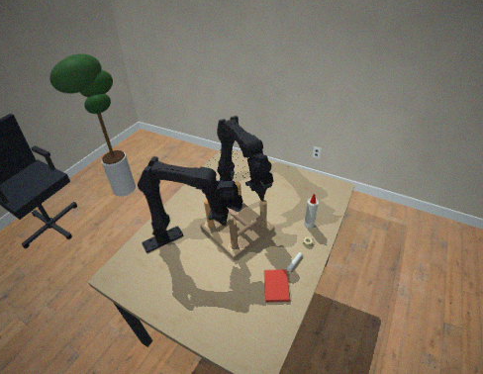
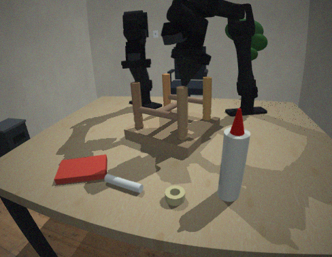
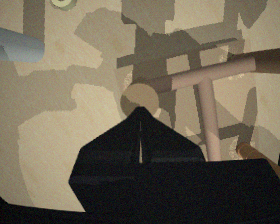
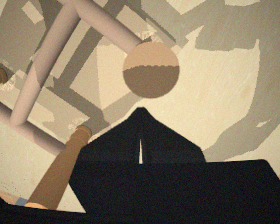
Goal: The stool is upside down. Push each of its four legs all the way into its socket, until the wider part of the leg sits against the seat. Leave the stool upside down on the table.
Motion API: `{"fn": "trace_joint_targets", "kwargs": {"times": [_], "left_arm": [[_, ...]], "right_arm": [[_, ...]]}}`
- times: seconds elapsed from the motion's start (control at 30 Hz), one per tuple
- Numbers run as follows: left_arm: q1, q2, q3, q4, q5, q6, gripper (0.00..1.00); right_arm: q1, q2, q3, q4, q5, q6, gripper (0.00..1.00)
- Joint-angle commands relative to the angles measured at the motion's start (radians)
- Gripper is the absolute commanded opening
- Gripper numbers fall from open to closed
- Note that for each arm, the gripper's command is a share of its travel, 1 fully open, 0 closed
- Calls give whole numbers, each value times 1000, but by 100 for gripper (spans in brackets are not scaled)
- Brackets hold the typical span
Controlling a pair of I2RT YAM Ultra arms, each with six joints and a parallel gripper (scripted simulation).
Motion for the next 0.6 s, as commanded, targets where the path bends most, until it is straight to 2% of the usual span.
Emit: {"fn": "trace_joint_targets", "kwargs": {"times": [0.0, 0.03, 0.23, 0.33, 0.43, 0.57], "left_arm": [[3, -6, 4, 1, 2, -3, 0], [7, -37, 41, -25, 1, -5, 0], [4, -44, 55, -35, 1, -5, 0], [4, 19, 75, -56, 1, -5, 0], [3, -30, 75, -41, 1, -5, 0], [1, -12, 77, -41, 1, -4, 0]], "right_arm": [[-3, -24, 36, 20, 1, -2, 0], [-9, -35, 36, 22, 1, -1, 0], [-9, -39, 40, 22, 1, -1, 0], [-9, -39, 42, 22, 1, -1, 0], [-9, -39, 43, 22, 1, -1, 0], [-9, -39, 43, 22, 1, -1, 0]]}}
